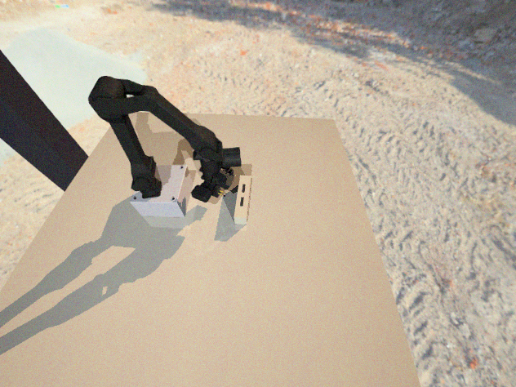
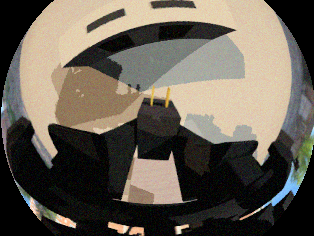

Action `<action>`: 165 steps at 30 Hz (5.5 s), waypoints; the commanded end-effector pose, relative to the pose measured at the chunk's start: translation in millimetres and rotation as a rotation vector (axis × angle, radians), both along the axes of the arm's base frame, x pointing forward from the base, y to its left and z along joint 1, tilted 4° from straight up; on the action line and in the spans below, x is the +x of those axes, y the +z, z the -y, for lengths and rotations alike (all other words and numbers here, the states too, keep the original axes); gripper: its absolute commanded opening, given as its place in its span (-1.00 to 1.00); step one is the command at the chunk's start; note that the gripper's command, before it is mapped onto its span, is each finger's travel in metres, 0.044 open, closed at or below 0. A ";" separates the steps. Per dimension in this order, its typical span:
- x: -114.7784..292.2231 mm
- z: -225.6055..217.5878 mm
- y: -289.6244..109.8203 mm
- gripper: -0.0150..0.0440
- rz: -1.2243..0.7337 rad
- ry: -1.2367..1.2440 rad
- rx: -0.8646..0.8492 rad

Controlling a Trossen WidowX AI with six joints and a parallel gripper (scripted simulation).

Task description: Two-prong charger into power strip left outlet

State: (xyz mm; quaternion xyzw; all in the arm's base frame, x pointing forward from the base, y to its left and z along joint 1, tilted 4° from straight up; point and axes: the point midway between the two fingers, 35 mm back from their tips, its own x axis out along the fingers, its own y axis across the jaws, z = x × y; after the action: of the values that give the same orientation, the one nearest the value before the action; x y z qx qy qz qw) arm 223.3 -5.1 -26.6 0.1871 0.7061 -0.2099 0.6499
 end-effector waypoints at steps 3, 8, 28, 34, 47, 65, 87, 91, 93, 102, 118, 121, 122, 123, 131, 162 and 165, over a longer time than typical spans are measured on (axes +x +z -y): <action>-1.0 -7.9 -12.2 -0.49 -0.012 0.101 0.005; -0.7 -14.5 -21.8 -0.49 -0.015 0.191 0.008; 15.2 -18.4 -30.9 -0.49 -0.017 0.283 0.011; 22.3 -17.5 -31.9 -0.49 -0.017 0.291 0.011; 37.4 -15.1 -34.3 -0.49 -0.017 0.311 0.011; 48.0 -12.1 -36.4 -0.49 -0.017 0.325 0.011; 51.2 -10.4 -36.4 -0.49 -0.016 0.325 0.011; 52.2 -10.1 -36.3 -0.49 -0.016 0.325 0.011; 52.8 -10.0 -36.3 -0.49 -0.016 0.325 0.011; 55.1 -9.5 -36.2 -0.49 -0.016 0.325 0.011; 57.2 -9.0 -36.4 -0.49 -0.016 0.325 0.011; 57.2 -9.0 -36.4 -0.49 -0.016 0.325 0.011; 57.2 -8.9 -36.4 -0.49 -0.016 0.325 0.011; 57.2 -8.9 -36.4 -0.49 -0.016 0.325 0.011; 59.0 -8.4 -36.5 -0.49 -0.016 0.325 0.011; 68.9 -6.1 -36.4 -0.49 -0.015 0.325 0.010; 69.4 -6.0 -36.3 -0.49 -0.015 0.325 0.010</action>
State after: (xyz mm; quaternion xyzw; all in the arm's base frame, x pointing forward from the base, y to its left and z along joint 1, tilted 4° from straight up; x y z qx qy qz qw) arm 289.9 2.0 -63.1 0.0739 0.7347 -0.0993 0.6670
